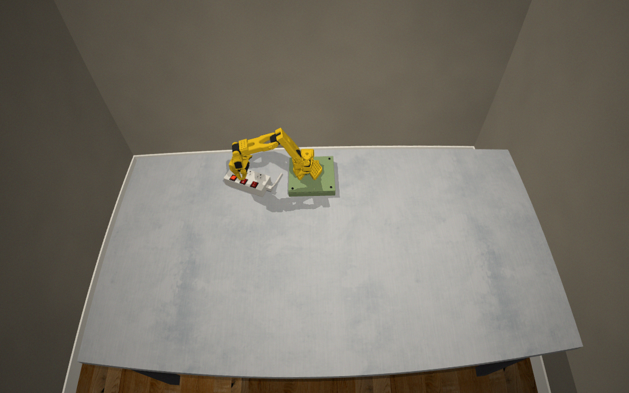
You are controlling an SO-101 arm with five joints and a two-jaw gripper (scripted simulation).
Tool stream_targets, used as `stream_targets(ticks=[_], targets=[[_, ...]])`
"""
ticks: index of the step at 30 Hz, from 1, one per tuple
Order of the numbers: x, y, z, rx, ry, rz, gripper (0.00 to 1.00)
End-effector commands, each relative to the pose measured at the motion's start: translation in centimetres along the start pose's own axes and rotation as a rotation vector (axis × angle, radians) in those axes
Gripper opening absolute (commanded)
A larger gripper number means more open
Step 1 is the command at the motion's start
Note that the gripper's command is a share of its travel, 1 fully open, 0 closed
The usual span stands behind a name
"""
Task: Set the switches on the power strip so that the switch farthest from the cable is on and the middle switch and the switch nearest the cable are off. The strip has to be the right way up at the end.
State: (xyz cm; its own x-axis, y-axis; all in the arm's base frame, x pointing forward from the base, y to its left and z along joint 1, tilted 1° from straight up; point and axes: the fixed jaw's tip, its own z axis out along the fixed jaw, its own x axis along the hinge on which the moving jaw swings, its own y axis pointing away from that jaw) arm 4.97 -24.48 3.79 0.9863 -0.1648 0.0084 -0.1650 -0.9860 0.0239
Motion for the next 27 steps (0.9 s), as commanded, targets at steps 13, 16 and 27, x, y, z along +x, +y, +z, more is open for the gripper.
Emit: stream_targets(ticks=[13,16,27], targets=[[0.22,-0.17,0.11,0.011,-0.003,-0.007,0.00],[0.24,-0.18,0.11,0.011,-0.003,-0.005,0.00],[0.61,-0.39,0.06,0.011,-0.003,0.027,0.00]])
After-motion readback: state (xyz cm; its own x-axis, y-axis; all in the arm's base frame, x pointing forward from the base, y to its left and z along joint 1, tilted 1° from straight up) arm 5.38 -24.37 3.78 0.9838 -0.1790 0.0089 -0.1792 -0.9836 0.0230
